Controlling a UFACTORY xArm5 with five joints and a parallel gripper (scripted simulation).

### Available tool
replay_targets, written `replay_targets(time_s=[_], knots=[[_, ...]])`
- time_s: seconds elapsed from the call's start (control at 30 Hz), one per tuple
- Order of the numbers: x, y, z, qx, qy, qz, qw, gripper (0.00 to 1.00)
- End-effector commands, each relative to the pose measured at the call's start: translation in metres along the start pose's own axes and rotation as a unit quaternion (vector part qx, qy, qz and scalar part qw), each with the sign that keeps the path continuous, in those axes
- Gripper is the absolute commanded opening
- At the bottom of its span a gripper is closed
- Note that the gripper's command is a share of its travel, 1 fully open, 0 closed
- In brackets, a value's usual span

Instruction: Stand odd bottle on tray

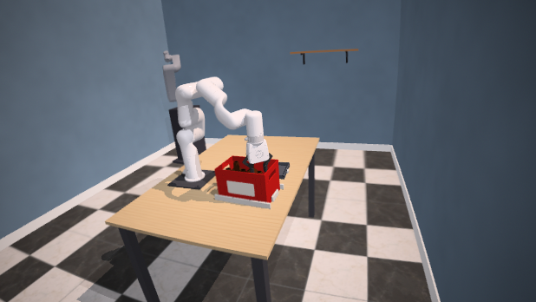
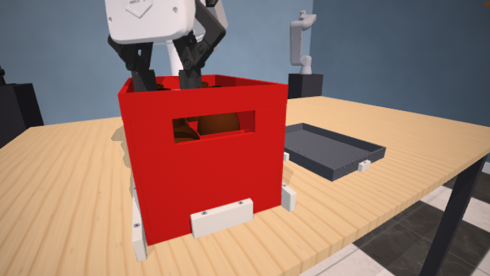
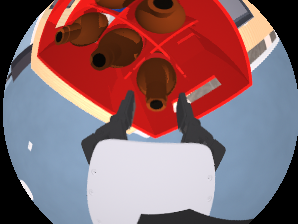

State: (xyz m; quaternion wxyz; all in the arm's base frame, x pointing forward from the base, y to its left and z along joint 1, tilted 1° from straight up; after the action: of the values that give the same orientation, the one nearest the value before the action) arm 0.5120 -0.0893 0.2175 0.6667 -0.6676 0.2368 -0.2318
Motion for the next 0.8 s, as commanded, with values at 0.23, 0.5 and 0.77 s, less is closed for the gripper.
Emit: replay_targets(time_s=[0.23, 0.5, 0.77], knots=[[0.001, -0.033, 0.001, 0.001, 0.000, -0.003, 1.000, 0.65], [0.000, -0.052, 0.001, 0.001, 0.000, -0.003, 1.000, 0.65], [0.000, -0.069, 0.002, 0.001, 0.000, -0.003, 1.000, 0.65]])
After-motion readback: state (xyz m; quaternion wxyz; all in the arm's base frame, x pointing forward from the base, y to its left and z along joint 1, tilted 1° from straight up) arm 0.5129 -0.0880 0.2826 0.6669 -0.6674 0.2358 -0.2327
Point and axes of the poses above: the point where the finger pads meet when closed, its own y axis out along the fingers, its own z axis across the jaws, x = y × z, the point moved 6 cm from there along -y, back along the fingers, and after that the axes turned 3 degrees about -y, right-handed, at the moved point
